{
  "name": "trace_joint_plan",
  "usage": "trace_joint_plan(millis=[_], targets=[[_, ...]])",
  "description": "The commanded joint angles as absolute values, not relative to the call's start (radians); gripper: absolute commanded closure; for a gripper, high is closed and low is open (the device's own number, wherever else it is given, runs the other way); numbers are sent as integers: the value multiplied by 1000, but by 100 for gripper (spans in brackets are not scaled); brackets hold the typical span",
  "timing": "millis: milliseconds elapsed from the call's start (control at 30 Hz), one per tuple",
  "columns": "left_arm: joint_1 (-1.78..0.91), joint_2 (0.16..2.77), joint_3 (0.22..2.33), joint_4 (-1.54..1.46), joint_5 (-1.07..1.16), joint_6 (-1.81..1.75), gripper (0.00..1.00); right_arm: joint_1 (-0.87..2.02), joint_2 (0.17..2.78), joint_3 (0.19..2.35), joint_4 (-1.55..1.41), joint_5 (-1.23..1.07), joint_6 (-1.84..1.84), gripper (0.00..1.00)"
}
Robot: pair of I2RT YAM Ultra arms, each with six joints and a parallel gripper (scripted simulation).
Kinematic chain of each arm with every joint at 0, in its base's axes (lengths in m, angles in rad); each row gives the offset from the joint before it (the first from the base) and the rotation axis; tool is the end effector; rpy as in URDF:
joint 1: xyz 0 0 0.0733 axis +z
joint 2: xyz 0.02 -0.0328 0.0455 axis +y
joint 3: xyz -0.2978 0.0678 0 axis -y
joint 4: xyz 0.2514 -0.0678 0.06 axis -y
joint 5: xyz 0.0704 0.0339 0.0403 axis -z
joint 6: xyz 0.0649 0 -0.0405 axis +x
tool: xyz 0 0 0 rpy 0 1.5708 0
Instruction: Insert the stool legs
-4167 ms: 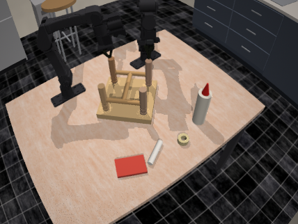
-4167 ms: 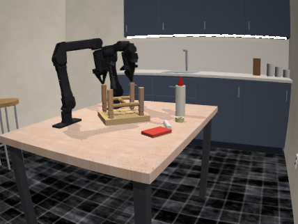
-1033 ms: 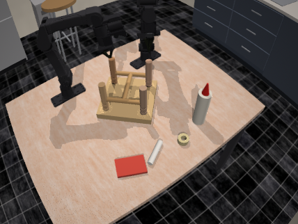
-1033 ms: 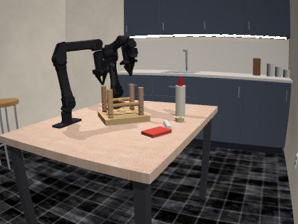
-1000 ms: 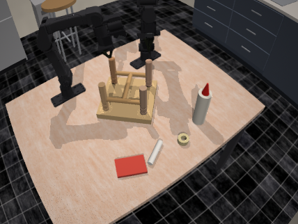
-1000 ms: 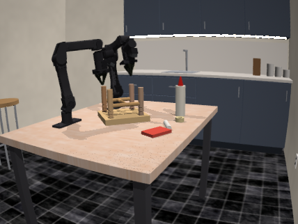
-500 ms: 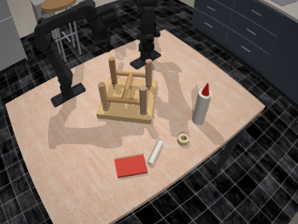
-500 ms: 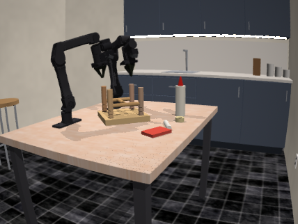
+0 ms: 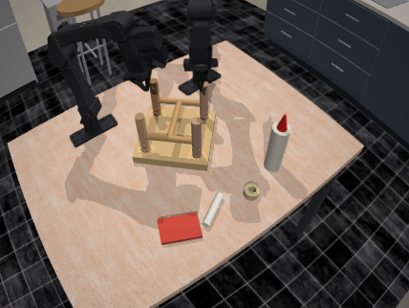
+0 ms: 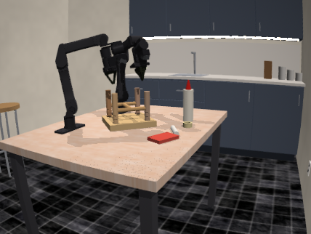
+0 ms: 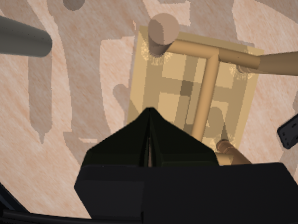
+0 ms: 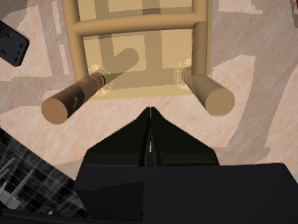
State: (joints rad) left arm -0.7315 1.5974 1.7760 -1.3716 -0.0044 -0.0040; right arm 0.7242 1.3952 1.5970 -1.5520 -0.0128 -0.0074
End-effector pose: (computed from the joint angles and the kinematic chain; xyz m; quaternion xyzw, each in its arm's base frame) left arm 0.2349 -0.2090 0.3944 0.3491 0.9181 -0.0655 0.1760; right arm 0.1722 0.1549 0.3891 -0.3562 0.9279 0.0446 0.1008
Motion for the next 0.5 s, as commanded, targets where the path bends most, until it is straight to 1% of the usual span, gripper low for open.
trace_joint_plan(millis=[0,67,133,200,333,400,467], targets=[[-748,1672,1871,-1323,3,5,100,643,1405,1597,-1523,-3,0,100],[-748,1672,1871,-1323,3,5,100,643,1405,1597,-1523,-3,0,100],[-755,1734,1922,-1312,4,5,100,584,1391,1581,-1521,-10,-4,100],[-759,1774,1964,-1309,4,5,100,532,1428,1612,-1518,-13,-10,100],[-767,1841,2027,-1312,3,5,100,465,1381,1593,-1519,-1,-4,100],[-768,1846,2047,-1311,5,6,100,447,1422,1570,-1518,-11,-2,100],[-756,1817,2046,-1337,-3,3,100,455,1406,1614,-1518,-15,-6,100]])
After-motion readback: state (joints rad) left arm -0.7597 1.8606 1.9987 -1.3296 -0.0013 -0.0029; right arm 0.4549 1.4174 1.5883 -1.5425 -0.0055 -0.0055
